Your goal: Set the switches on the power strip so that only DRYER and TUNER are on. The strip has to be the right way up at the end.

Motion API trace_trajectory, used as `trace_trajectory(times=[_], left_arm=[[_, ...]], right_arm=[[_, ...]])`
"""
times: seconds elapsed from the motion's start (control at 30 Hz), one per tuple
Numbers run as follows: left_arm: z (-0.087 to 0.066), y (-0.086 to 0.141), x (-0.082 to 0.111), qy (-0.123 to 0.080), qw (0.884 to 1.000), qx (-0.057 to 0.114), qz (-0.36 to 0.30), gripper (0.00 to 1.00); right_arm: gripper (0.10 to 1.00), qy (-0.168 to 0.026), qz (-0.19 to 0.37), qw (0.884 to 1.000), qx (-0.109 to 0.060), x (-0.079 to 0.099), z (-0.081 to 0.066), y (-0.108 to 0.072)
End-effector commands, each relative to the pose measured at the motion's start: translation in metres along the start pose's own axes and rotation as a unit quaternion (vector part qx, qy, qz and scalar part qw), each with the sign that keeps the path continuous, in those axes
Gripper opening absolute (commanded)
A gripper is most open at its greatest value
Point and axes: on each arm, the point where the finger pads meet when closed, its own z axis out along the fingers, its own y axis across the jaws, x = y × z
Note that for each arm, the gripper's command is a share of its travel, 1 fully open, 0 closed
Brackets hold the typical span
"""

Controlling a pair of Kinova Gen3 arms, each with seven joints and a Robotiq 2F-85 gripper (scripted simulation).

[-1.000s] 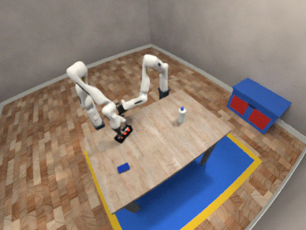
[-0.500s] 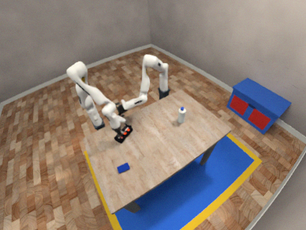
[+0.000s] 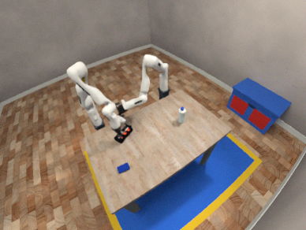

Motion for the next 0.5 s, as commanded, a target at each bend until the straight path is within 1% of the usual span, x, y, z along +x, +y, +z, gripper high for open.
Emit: trace_trajectory(times=[0.0, 0.47], left_arm=[[-0.0002, 0.0005, 0.0014, 0.001, 1.0, 0.0, 0.001, 1.0], [-0.0002, 0.0005, 0.0014, 0.001, 1.0, 0.0, 0.001, 1.0]], right_arm=[[0.099, -0.002, -0.003, 1.0, -0.001, -0.0016, 0.0016, -0.0006], [0.099, -0.002, -0.003, 1.0, 0.0, -0.0016, 0.0028, -0.0007]])
